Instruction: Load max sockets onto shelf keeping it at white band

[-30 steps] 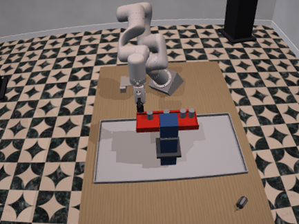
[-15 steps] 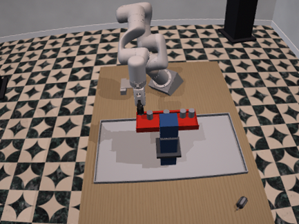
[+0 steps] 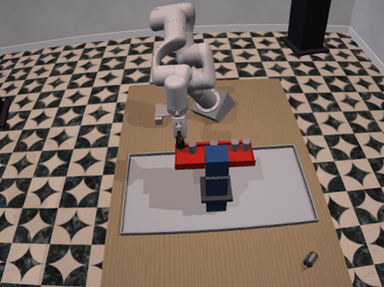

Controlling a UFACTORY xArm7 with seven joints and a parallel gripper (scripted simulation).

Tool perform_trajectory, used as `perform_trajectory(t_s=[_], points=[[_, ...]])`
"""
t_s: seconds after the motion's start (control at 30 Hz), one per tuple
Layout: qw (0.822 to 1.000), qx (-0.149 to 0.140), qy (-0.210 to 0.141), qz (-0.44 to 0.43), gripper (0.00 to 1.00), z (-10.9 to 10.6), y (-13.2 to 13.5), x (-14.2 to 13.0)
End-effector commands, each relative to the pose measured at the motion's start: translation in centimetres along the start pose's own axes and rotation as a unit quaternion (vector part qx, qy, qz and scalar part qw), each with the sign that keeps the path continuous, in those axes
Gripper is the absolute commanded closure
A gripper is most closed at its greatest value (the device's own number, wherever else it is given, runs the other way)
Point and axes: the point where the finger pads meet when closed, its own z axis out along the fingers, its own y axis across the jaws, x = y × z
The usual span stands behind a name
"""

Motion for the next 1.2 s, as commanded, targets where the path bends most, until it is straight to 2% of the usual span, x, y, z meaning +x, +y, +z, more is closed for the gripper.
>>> perform_trajectory(t_s=[0.0, 1.17], points=[[1.000, 0.002, 0.000, 0.000, 1.00, 0.09, -0.11, 0.02], [1.000, 0.002, 0.000, 0.000, 1.00, 0.65, -0.12, 0.02]])
